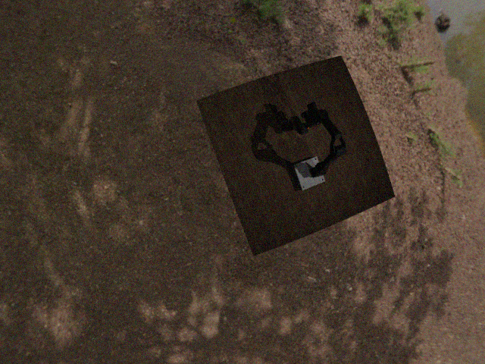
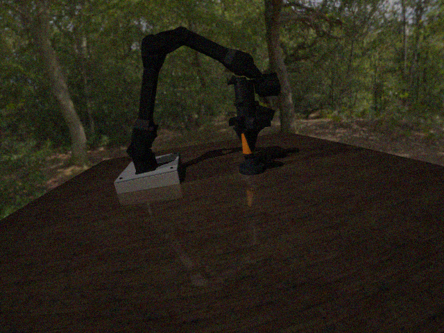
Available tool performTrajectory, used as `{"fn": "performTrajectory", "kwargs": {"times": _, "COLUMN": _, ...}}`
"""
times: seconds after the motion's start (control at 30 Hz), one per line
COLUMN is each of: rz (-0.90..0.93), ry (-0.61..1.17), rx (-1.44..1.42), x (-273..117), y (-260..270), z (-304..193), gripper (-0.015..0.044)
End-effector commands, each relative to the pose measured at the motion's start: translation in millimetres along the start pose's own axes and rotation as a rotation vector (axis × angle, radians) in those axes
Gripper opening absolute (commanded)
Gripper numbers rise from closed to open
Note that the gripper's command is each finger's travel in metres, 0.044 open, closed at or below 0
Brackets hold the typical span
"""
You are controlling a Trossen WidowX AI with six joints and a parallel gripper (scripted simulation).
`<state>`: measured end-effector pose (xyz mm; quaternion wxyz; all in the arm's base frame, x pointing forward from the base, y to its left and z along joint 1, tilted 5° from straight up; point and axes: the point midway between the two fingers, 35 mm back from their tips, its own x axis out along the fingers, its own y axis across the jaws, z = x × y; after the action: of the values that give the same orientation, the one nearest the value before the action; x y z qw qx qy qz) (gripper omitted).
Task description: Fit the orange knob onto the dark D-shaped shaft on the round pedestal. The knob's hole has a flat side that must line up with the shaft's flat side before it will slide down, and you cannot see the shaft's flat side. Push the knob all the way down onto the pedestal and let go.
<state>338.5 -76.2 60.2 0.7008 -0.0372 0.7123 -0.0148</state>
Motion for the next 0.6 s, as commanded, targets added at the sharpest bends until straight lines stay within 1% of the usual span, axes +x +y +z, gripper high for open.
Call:
{"fn": "performTrajectory", "kwargs": {"times": 0.0, "rz": -0.005, "ry": -0.007, "rx": -0.099, "x": -2.6, "y": -0.9, "z": 2.0, "gripper": 0.0}}
{"fn": "performTrajectory", "kwargs": {"times": 0.57, "rz": -0.005, "ry": -0.008, "rx": -0.11, "x": -3.8, "y": -3.0, "z": 10.1, "gripper": 0.0}}
